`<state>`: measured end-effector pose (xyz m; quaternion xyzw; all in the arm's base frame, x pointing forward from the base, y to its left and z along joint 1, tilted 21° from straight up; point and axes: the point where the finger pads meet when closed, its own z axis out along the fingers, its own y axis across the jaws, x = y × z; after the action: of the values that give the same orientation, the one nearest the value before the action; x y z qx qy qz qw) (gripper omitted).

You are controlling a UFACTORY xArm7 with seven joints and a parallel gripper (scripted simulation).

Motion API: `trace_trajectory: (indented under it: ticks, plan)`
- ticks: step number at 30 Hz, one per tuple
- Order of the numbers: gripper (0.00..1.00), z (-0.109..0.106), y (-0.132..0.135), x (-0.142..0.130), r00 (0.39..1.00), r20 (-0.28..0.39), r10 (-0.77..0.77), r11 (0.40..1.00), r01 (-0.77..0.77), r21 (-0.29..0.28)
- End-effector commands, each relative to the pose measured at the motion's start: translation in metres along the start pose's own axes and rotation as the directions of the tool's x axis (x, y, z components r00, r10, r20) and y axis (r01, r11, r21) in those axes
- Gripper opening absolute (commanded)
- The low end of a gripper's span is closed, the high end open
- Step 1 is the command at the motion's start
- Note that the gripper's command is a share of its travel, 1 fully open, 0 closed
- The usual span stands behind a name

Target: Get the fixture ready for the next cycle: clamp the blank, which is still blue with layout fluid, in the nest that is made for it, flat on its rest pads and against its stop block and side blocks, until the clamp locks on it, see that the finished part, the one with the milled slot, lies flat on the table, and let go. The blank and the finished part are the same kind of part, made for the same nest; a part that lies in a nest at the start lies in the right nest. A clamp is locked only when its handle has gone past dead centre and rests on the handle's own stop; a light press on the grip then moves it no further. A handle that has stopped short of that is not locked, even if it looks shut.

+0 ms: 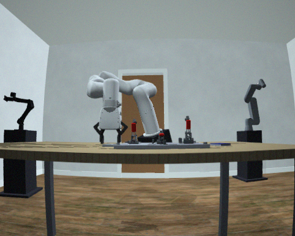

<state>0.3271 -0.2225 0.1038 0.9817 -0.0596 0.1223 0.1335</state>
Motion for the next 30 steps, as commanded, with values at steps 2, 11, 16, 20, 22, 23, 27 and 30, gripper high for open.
trace_trajectory:
  ticks: [2, 11, 16, 20, 22, 23, 27, 30]
  plan:
    - [0.81, -0.018, 0.000, 0.001, 1.000, -0.003, 0.000, 1.000, 0.000, -0.002]
    - [0.81, -0.063, 0.000, 0.001, 1.000, -0.003, 0.000, 1.000, 0.000, -0.002]
    - [0.81, -0.089, 0.000, 0.001, 1.000, -0.003, 0.000, 1.000, 0.000, -0.002]
    - [0.81, -0.097, 0.000, 0.001, 1.000, -0.003, 0.000, 1.000, 0.000, -0.002]
    - [0.81, -0.097, 0.000, 0.001, 1.000, -0.003, 0.000, 1.000, 0.000, -0.002]
    - [0.81, -0.097, 0.000, 0.001, 1.000, -0.003, 0.000, 1.000, 0.000, -0.002]
    - [0.81, -0.097, 0.000, 0.001, 1.000, -0.003, 0.000, 1.000, 0.000, -0.002]
    - [0.81, -0.097, 0.000, 0.001, 1.000, -0.003, 0.000, 1.000, 0.000, -0.002]
